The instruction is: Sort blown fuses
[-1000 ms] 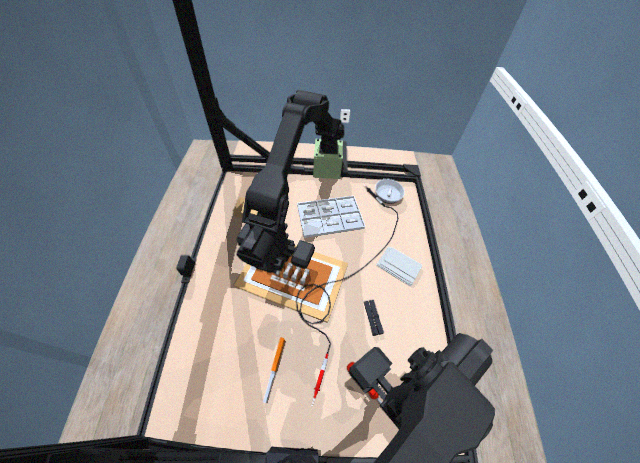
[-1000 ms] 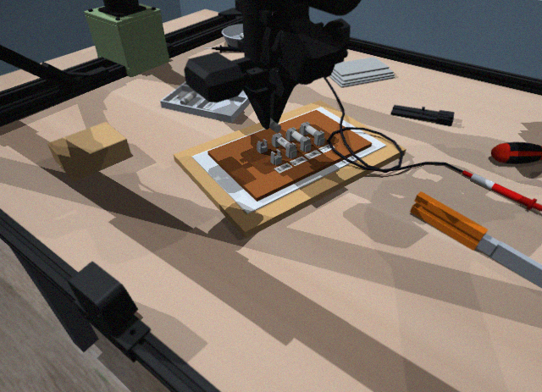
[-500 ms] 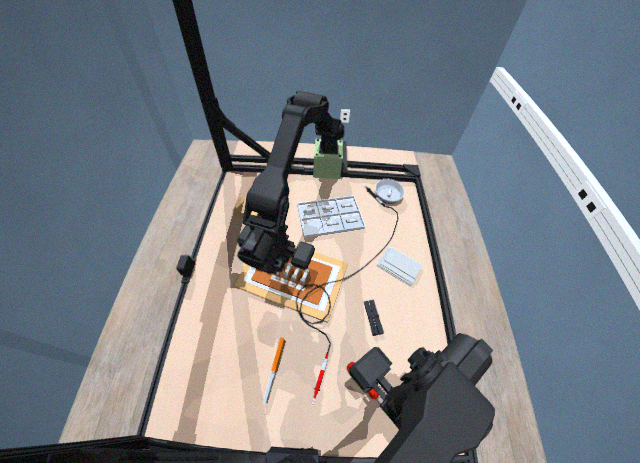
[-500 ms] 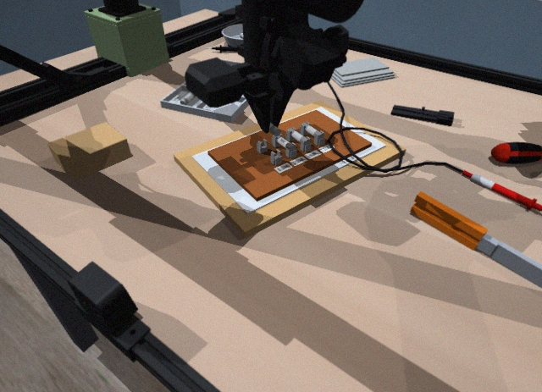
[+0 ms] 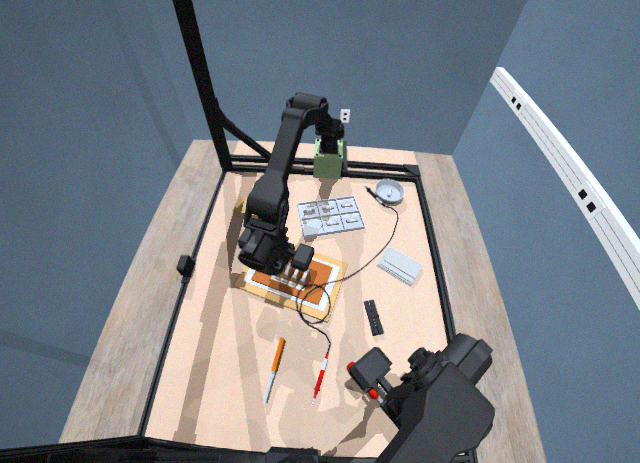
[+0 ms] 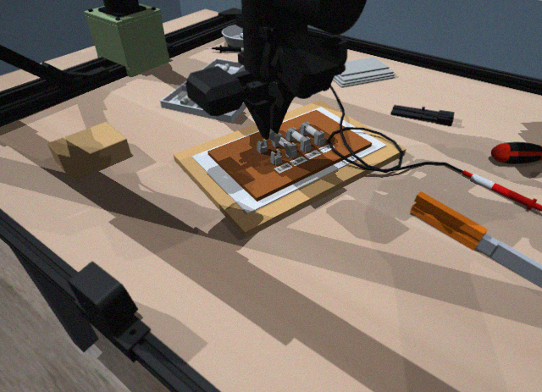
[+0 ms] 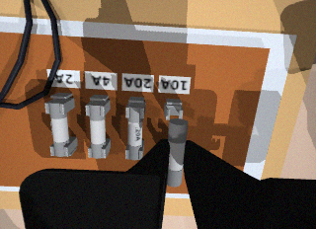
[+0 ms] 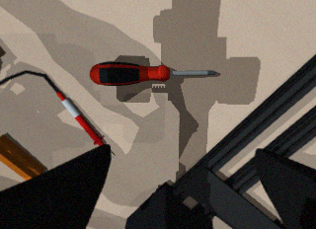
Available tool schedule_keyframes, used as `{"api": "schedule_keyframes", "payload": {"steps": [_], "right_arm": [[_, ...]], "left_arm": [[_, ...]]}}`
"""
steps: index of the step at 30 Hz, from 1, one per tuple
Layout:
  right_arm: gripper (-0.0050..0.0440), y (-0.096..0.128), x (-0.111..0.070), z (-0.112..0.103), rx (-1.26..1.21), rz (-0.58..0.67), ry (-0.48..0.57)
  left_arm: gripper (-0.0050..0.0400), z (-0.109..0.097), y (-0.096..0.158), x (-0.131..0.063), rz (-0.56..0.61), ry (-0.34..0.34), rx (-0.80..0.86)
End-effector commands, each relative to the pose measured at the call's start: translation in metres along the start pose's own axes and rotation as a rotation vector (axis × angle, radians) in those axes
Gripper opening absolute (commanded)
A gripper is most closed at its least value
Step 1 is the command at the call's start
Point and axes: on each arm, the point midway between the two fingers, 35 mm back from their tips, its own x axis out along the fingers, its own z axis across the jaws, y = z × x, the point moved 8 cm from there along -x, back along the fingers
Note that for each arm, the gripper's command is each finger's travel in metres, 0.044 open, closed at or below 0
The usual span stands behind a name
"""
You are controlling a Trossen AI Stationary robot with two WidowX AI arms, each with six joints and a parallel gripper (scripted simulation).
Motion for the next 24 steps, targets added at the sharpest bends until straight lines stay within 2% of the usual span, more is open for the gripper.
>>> {"api": "schedule_keyframes", "payload": {"steps": [1,20,21,24], "right_arm": [[0.04,-0.002,-0.006,-0.001,-0.001,-0.025,0.0],[0.04,-0.002,-0.006,-0.001,-0.001,-0.025,0.0],[0.04,-0.002,-0.006,-0.001,-0.001,-0.025,0.0],[0.04,-0.002,-0.006,-0.001,-0.001,-0.025,0.0]], "left_arm": [[-0.005,-0.001,-0.001,0.0,-0.008,0.001,0.001],[-0.005,-0.001,0.0,0.012,-0.003,0.001,0.001],[-0.005,0.0,-0.003,0.002,-0.029,-0.001,0.001],[-0.005,0.0,-0.003,0.002,-0.029,-0.001,0.001]]}}
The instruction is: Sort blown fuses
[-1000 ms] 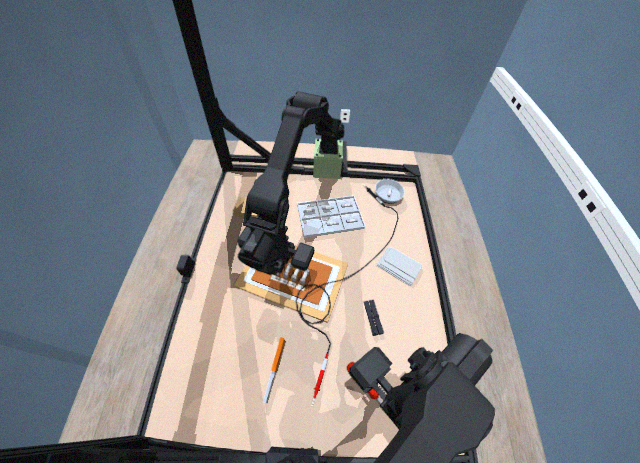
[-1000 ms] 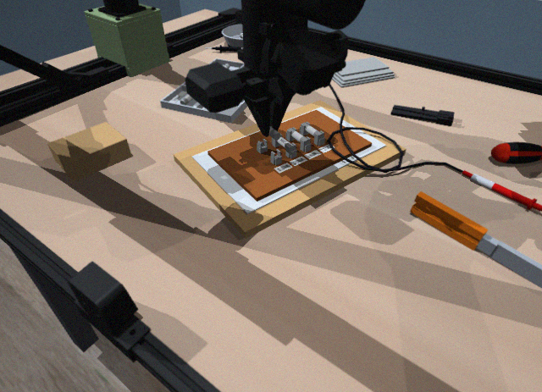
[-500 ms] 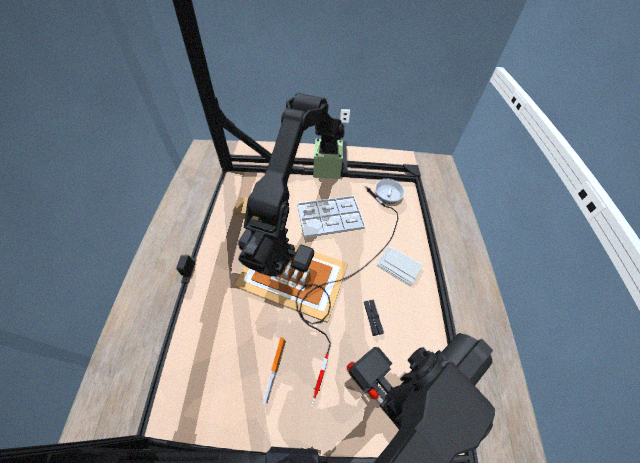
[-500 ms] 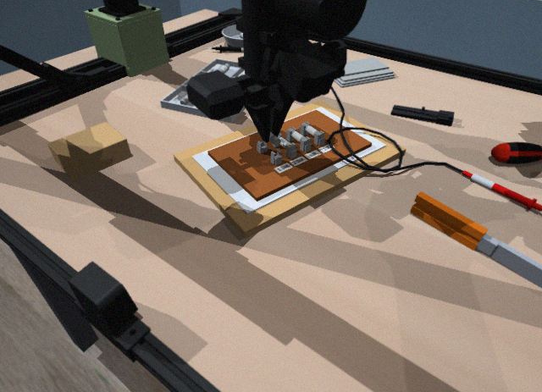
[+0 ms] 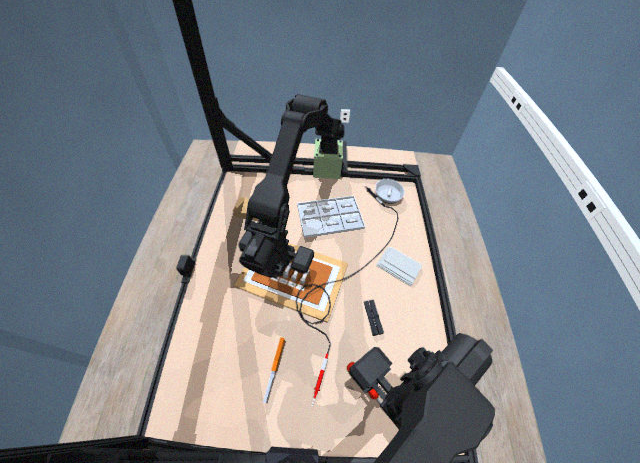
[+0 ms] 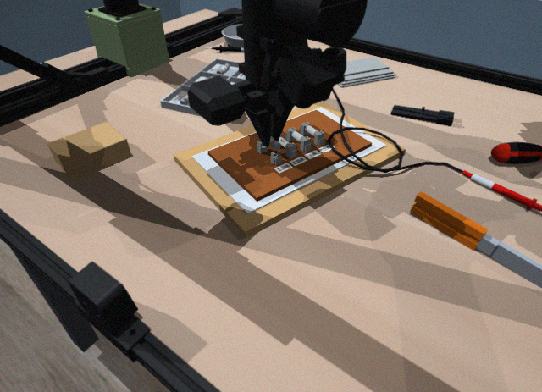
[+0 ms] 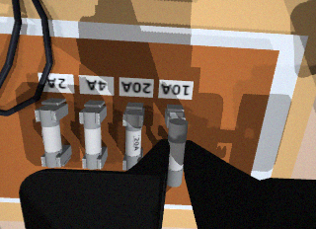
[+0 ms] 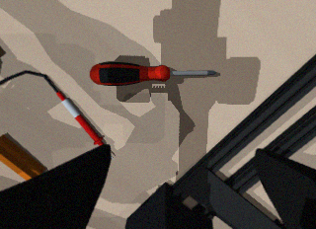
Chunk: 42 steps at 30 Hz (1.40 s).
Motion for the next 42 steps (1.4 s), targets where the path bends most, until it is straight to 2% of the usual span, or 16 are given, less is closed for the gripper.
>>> {"api": "schedule_keyframes", "payload": {"steps": [1,5,13,22,42], "right_arm": [[0.04,-0.002,-0.006,-0.001,-0.001,-0.025,0.0],[0.04,-0.002,-0.006,-0.001,-0.001,-0.025,0.0],[0.04,-0.002,-0.006,-0.001,-0.001,-0.025,0.0],[0.04,-0.002,-0.006,-0.001,-0.001,-0.025,0.0],[0.04,-0.002,-0.006,-0.001,-0.001,-0.025,0.0]], "left_arm": [[-0.005,-0.001,0.001,-0.001,-0.005,0.001,0.001],[-0.005,0.0,-0.001,-0.009,-0.025,0.0,0.001],[-0.005,-0.001,0.001,-0.01,-0.026,0.0,0.001],[-0.005,0.0,-0.003,-0.002,-0.015,0.0,0.001],[-0.005,0.0,-0.003,0.0,-0.014,0.0,0.002]]}}
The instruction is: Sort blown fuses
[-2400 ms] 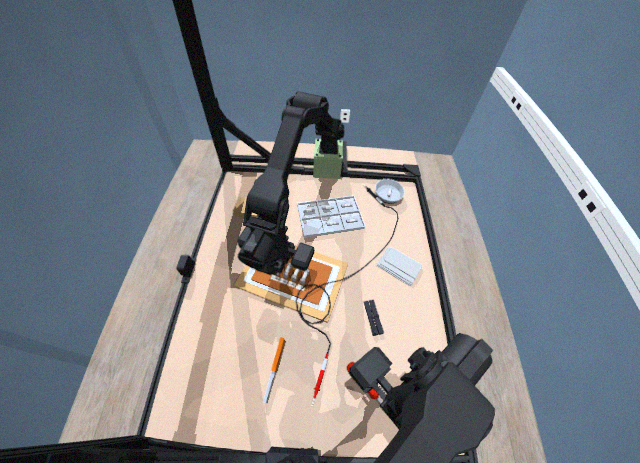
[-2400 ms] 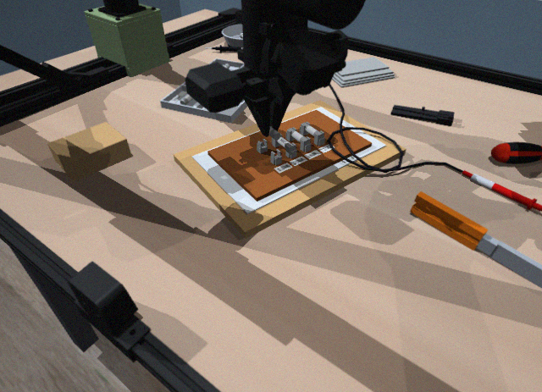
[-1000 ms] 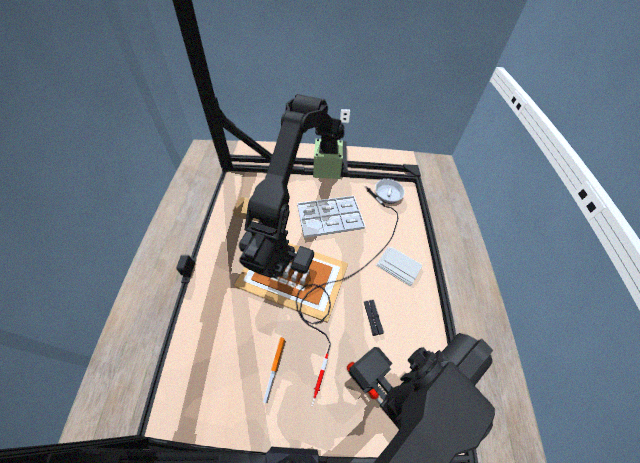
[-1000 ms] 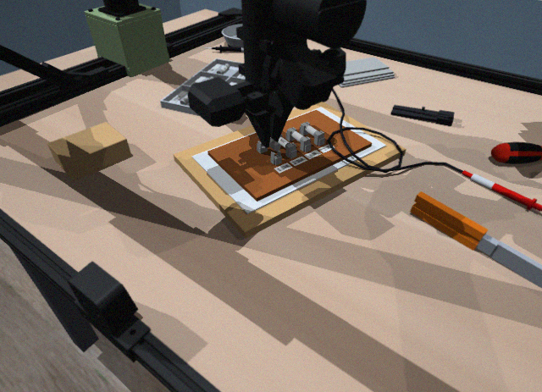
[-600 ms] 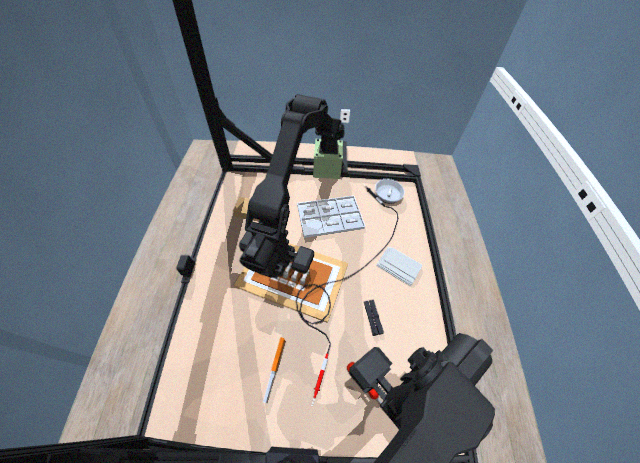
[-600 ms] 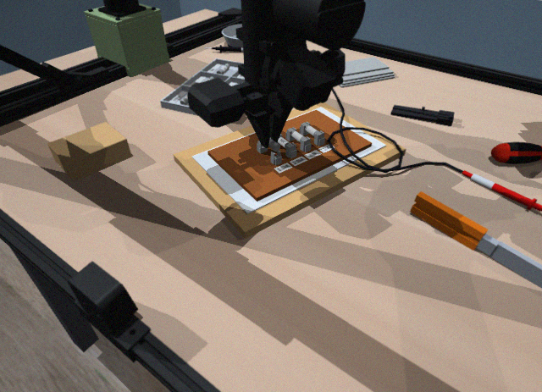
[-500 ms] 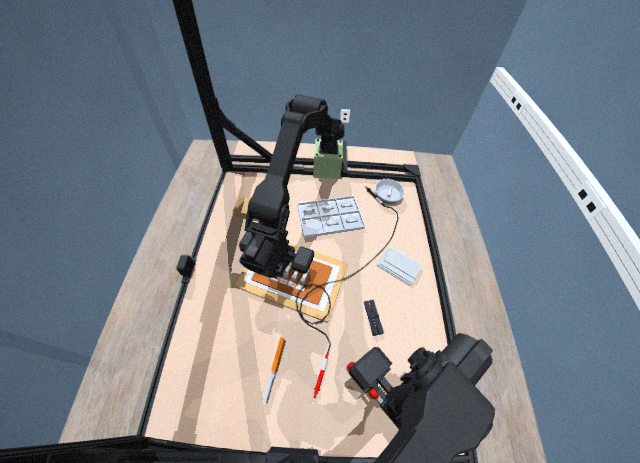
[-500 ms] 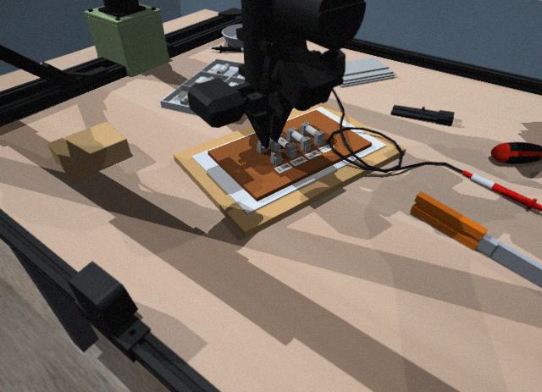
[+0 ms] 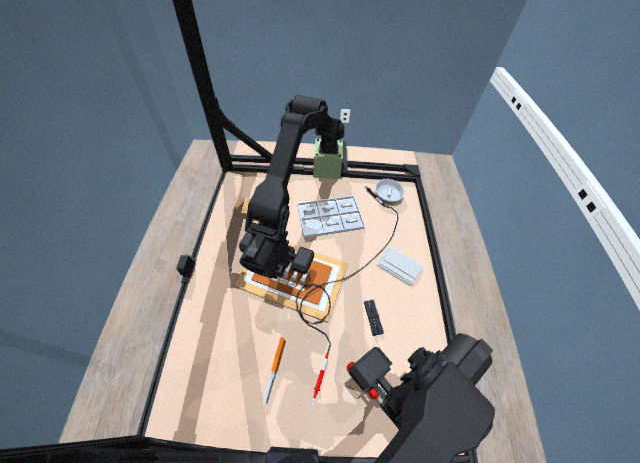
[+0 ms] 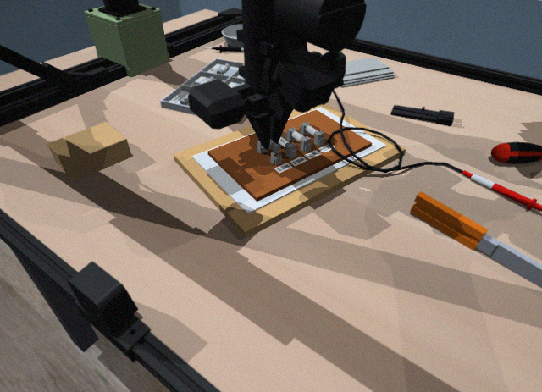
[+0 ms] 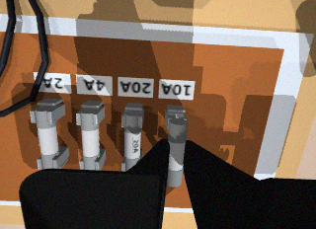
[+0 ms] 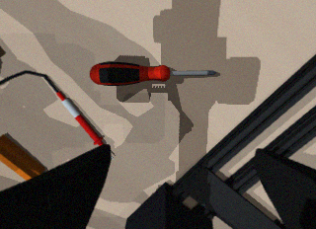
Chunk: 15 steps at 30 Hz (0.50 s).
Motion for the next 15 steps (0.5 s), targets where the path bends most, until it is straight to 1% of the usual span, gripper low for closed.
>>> {"api": "schedule_keyframes", "payload": {"steps": [1,12,15], "right_arm": [[0.04,-0.0023,-0.0063,-0.0007,-0.001,-0.025,0.0],[0.04,-0.0023,-0.0063,-0.0007,-0.001,-0.025,0.0],[0.04,-0.0023,-0.0063,-0.0007,-0.001,-0.025,0.0]], "left_arm": [[-0.005,-0.0001,-0.0037,-0.0038,-0.018,0.0,0.002],[-0.005,0.0001,-0.0003,-0.0013,-0.009,0.001,0.002],[-0.005,0.0001,0.0,-0.0043,-0.016,0.0,0.002]]}}
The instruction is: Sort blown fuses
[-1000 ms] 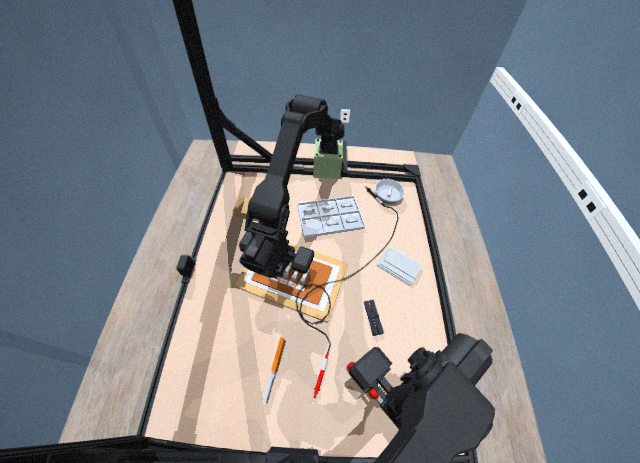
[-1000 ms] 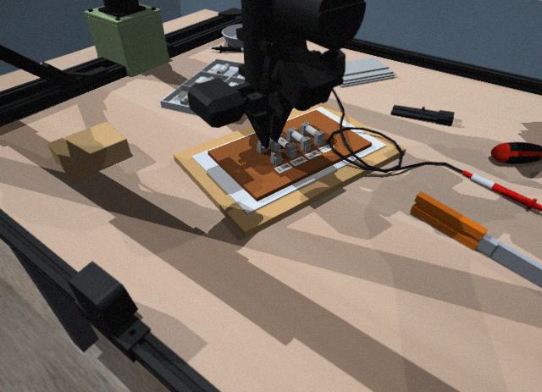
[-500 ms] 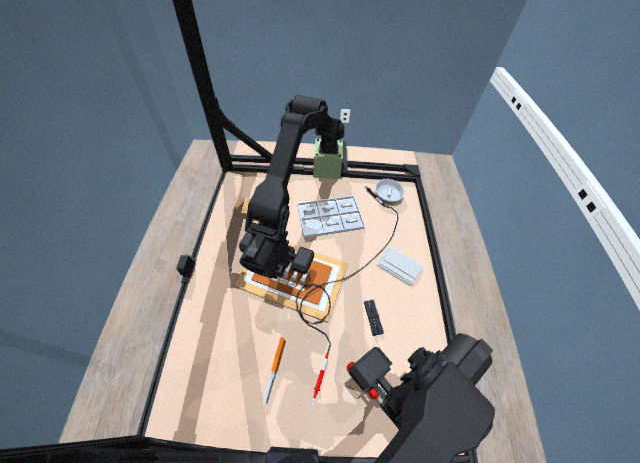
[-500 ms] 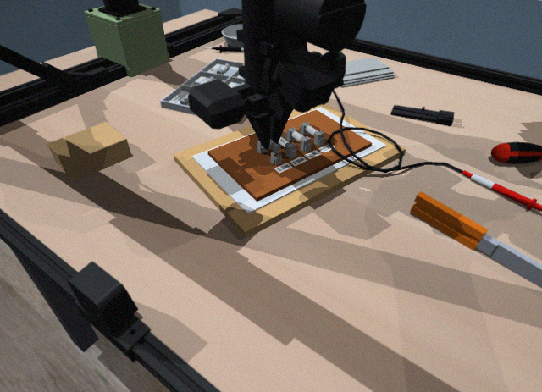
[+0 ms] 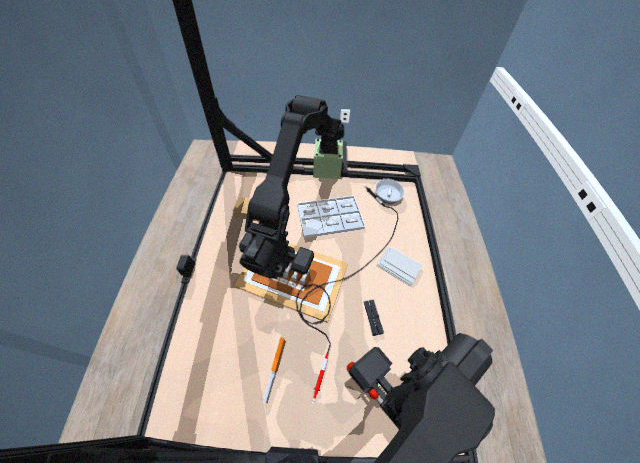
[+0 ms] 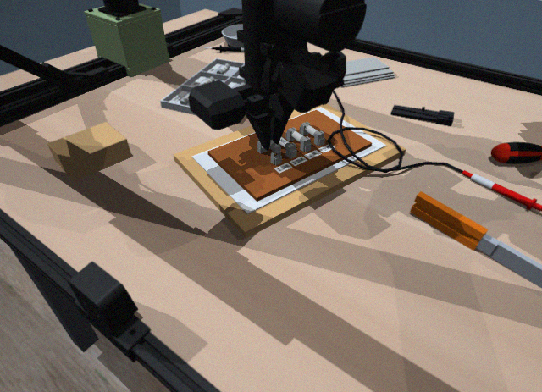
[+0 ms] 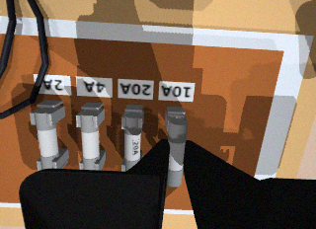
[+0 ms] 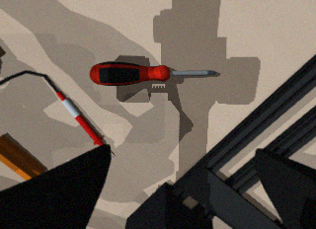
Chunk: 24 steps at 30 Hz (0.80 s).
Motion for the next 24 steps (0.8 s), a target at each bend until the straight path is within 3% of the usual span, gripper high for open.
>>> {"api": "schedule_keyframes", "payload": {"steps": [1,24], "right_arm": [[0.04,-0.0023,-0.0063,-0.0007,-0.001,-0.025,0.0],[0.04,-0.0023,-0.0063,-0.0007,-0.001,-0.025,0.0]], "left_arm": [[-0.005,0.0001,0.0005,-0.0059,-0.014,0.0,0.002],[-0.005,0.0004,0.0013,-0.0043,-0.015,0.0,0.001]]}}
